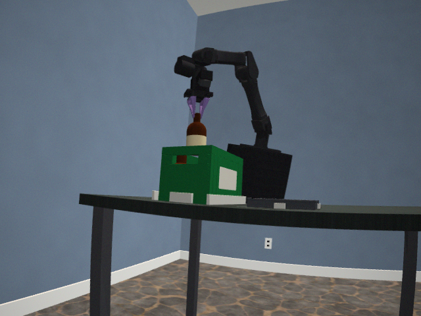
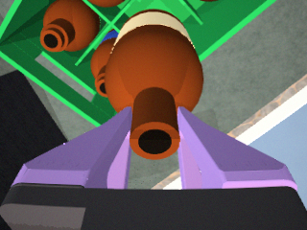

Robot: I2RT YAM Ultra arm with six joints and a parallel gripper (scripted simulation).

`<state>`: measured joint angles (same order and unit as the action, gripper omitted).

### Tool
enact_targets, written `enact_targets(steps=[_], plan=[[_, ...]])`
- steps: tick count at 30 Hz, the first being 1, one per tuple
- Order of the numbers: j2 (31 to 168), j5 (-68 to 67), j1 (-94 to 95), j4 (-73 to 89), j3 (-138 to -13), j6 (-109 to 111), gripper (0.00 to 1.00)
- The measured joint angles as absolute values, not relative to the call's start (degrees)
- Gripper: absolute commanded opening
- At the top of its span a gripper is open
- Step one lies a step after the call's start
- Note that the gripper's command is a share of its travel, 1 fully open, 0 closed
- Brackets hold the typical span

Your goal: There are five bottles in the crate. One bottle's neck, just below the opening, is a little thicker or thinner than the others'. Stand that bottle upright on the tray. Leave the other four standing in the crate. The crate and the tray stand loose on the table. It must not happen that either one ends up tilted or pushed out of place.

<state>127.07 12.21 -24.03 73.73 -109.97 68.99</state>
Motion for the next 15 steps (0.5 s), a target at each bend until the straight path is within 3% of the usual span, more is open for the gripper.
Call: enact_targets(steps=[15], plan=[[126.7, 12.2, -24.5, 75.7, -111.9, 69.3, 0.00]])
